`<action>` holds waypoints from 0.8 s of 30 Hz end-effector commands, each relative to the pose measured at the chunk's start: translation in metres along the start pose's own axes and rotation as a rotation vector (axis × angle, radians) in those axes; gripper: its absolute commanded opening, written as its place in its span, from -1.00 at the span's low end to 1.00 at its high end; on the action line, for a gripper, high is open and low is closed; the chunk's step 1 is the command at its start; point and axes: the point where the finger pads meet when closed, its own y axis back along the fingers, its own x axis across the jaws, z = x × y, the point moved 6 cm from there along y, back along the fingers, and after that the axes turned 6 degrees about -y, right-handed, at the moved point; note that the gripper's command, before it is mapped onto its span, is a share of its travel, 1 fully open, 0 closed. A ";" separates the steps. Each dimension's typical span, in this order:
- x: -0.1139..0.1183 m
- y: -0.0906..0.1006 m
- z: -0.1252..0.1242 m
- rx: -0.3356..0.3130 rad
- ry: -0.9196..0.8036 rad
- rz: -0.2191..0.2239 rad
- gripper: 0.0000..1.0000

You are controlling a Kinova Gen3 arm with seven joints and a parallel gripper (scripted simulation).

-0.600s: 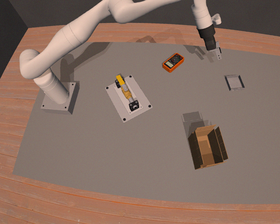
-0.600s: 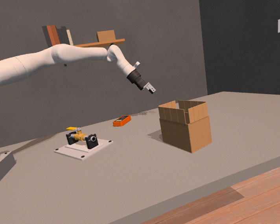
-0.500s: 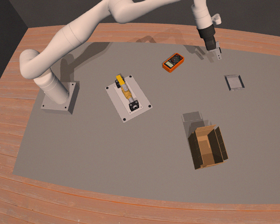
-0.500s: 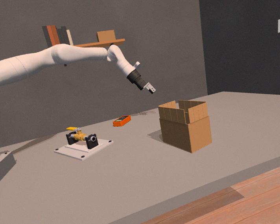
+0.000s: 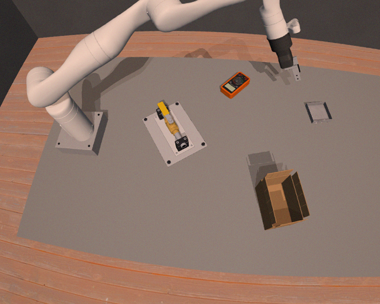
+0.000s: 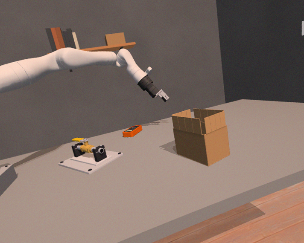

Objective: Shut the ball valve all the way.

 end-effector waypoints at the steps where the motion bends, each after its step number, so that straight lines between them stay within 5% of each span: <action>1: 0.000 0.002 -0.002 0.002 -0.002 -0.002 1.00; 24: 0.015 0.017 0.016 -0.084 -0.095 -0.061 1.00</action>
